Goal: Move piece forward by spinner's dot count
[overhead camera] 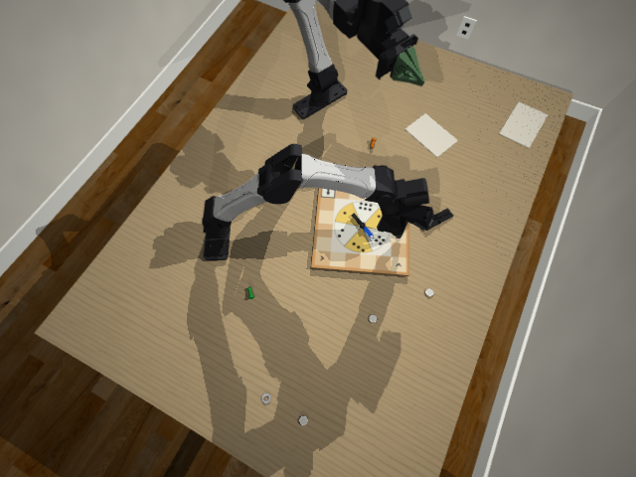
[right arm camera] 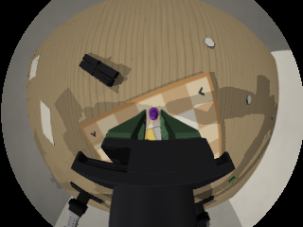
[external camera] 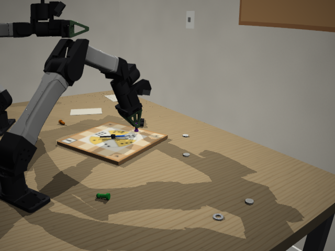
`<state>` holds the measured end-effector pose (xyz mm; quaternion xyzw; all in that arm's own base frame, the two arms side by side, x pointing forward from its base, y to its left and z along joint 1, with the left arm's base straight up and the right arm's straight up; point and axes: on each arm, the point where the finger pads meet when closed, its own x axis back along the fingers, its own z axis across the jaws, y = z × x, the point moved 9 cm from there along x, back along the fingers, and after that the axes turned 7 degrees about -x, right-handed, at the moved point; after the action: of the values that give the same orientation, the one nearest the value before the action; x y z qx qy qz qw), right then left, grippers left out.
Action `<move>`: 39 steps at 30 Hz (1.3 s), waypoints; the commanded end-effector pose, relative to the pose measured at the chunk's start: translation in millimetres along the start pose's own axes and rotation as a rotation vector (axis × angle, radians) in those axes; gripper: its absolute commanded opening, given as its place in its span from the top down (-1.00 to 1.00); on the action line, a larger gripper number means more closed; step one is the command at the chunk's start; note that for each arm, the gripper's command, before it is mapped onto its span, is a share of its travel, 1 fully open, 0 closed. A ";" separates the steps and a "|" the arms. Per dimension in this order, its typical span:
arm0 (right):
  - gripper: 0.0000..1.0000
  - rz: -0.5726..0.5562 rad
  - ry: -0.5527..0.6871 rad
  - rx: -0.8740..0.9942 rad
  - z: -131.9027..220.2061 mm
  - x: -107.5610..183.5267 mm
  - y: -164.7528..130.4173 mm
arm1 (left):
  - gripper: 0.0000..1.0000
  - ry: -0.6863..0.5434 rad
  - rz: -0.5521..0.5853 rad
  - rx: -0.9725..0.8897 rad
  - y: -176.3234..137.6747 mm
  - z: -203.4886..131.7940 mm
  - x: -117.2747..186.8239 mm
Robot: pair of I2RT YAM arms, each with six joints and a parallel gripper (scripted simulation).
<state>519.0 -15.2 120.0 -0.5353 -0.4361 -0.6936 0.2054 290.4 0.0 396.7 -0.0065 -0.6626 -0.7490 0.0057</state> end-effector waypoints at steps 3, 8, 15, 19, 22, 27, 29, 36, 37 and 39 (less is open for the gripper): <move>0.56 0.031 -0.029 -0.006 -8.2 -11.1 -6.3 | 1.00 0.000 -0.003 0.000 1.8 0.2 0.8; 0.56 -0.032 0.014 -0.015 1.3 4.8 8.0 | 1.00 0.000 -0.003 0.000 1.8 0.2 0.8; 0.56 -0.028 0.014 -0.009 4.5 50.9 5.6 | 1.00 0.000 -0.003 0.000 1.8 0.2 0.8; 0.56 -0.004 -0.003 -0.004 1.5 56.7 -2.0 | 1.00 0.000 -0.003 0.000 1.8 0.2 0.8; 0.56 0.015 -0.016 0.001 -1.8 59.2 -9.4 | 1.00 0.000 -0.003 0.000 1.8 0.2 0.8; 0.56 0.021 -0.019 0.001 -3.0 45.3 -7.2 | 1.00 0.000 -0.003 0.000 1.8 0.2 0.8; 0.56 0.025 -0.021 0.000 -2.4 43.3 -8.2 | 1.00 0.000 -0.003 0.000 1.8 0.2 0.8; 0.56 -0.096 0.074 0.006 -5.1 80.0 13.2 | 1.00 0.003 -0.022 0.000 7.4 0.9 2.7; 0.56 -0.116 0.091 0.012 -5.1 86.0 14.8 | 1.00 0.003 -0.025 0.000 8.6 1.1 3.2; 0.56 -0.159 0.129 0.030 -5.2 98.3 16.6 | 1.00 0.004 -0.034 0.000 12.6 1.6 4.8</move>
<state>493.9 -5.9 192.8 -0.5003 -0.4524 -0.7112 0.1983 290.4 0.0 396.8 -0.0063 -0.6626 -0.7490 0.0056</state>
